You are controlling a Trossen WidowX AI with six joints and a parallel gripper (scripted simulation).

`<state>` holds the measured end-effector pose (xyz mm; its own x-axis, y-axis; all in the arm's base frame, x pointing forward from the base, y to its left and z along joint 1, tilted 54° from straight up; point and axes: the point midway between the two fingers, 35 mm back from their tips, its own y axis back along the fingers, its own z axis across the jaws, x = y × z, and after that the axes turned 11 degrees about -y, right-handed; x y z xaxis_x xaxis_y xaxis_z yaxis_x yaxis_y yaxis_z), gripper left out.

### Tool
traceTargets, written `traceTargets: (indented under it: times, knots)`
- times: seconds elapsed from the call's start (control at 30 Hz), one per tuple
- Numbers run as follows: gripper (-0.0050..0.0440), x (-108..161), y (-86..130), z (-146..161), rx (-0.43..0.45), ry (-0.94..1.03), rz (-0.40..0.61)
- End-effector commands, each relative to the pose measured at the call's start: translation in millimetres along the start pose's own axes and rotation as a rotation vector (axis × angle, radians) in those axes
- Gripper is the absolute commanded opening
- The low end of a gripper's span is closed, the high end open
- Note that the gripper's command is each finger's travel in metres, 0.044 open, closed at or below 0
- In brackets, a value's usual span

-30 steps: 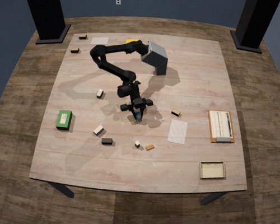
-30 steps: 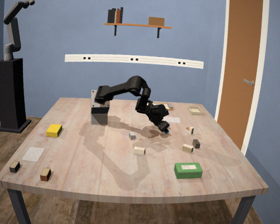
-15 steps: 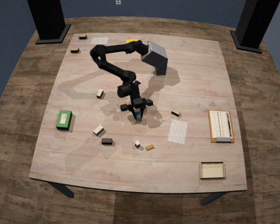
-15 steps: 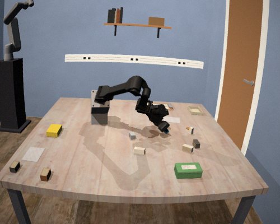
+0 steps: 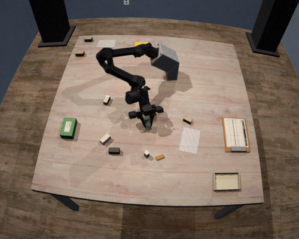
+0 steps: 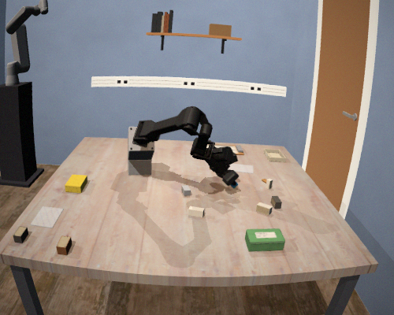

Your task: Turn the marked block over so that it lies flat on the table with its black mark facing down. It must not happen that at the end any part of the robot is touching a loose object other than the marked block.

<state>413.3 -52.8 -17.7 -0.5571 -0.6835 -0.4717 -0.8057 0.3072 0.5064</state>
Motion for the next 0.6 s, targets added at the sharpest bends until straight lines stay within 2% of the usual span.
traceTargets:
  times: [0.0, 0.47, 0.5, 0.57]
  knots:
    - [0.0155, -4.7, -0.1, -1.7, 0.003, 0.0, -0.015]
    - [0.0163, -4.4, -0.1, -1.8, 0.004, 0.0, -0.013]
    - [0.044, -4.4, -0.1, -1.8, 0.004, 0.0, -0.013]
    - [0.044, -4.4, -0.1, -1.8, 0.004, 0.0, -0.013]
